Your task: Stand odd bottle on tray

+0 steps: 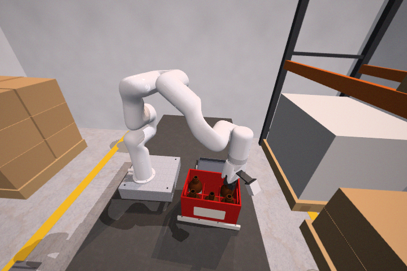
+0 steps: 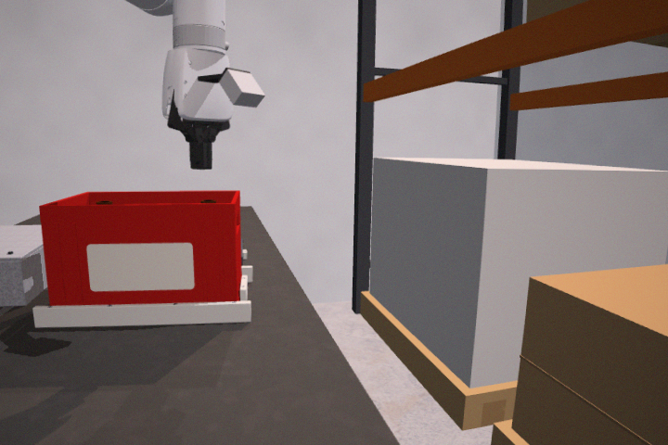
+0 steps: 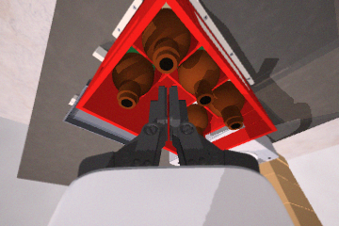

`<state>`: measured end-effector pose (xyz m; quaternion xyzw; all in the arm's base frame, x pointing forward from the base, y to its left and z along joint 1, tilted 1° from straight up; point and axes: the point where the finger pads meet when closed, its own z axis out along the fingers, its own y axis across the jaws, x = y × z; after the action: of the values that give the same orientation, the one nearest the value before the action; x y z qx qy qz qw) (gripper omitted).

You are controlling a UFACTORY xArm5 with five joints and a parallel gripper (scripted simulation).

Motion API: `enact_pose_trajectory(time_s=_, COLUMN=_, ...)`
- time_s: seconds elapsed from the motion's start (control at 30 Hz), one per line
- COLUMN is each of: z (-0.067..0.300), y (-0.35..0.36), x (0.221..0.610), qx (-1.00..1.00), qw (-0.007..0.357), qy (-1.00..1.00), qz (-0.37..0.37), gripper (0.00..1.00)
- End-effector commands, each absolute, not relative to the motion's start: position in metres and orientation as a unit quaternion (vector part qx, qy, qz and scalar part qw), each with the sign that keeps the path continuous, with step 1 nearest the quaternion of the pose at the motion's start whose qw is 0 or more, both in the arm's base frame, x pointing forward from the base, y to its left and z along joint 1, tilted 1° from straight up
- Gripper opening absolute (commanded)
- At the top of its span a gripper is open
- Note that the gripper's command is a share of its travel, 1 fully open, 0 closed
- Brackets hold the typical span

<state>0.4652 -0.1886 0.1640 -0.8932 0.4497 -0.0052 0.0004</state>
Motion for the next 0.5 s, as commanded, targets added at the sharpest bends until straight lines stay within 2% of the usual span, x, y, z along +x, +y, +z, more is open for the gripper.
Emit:
enact_pose_trajectory(time_s=0.0, z=0.166, y=-0.189, x=0.466, qx=-0.893, qw=0.001, qy=0.45, qz=-0.007, gripper=0.0)
enact_pose_trajectory(time_s=0.13, z=0.166, y=-0.182, x=0.468, qx=-0.893, qw=0.001, qy=0.45, qz=-0.007, gripper=0.0)
enact_pose_trajectory(time_s=0.47, z=0.165, y=-0.102, x=0.477, qx=-0.893, qw=0.002, qy=0.45, qz=-0.006, gripper=0.0)
